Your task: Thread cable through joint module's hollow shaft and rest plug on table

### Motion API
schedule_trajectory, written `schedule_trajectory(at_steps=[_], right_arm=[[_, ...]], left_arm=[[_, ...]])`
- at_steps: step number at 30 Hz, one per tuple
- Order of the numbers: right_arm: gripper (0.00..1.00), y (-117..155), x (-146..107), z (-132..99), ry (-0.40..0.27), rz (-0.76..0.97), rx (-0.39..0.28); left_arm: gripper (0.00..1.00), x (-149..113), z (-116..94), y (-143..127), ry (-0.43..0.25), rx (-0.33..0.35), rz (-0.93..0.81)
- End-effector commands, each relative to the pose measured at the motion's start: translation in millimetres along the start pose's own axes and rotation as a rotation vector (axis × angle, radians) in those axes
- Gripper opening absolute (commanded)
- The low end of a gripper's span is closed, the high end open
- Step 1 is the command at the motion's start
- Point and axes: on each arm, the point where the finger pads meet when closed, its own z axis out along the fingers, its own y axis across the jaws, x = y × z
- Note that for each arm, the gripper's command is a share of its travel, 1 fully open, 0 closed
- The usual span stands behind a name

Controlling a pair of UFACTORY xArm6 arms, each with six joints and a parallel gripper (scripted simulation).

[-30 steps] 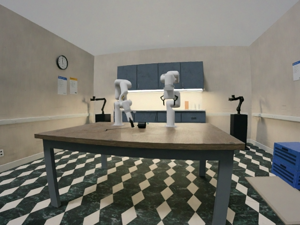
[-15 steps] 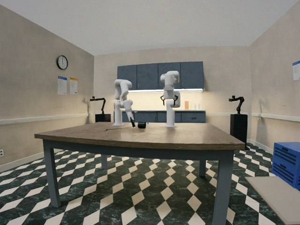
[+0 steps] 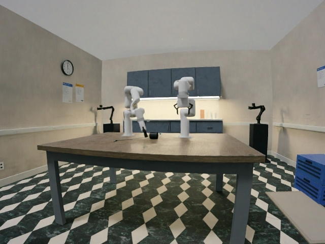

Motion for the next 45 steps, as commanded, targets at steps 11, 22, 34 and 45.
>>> schedule_trajectory(at_steps=[11,22,34,45], right_arm=[[0.00,5,19,-4,0.005,-0.006,-0.016],[0.35,5,23,-4,0.006,-0.006,-0.016],[0.35,6,21,-4,0.006,-0.004,-0.017],[0.35,6,0,-5,0.005,-0.019,-0.013]], left_arm=[[1.00,4,-7,-1,0.021,-0.004,0.000],[1.00,4,-7,-1,0.021,-0.004,0.000],[1.00,4,-7,-1,0.021,-0.004,0.000],[1.00,4,-7,-1,0.021,-0.004,0.000]])
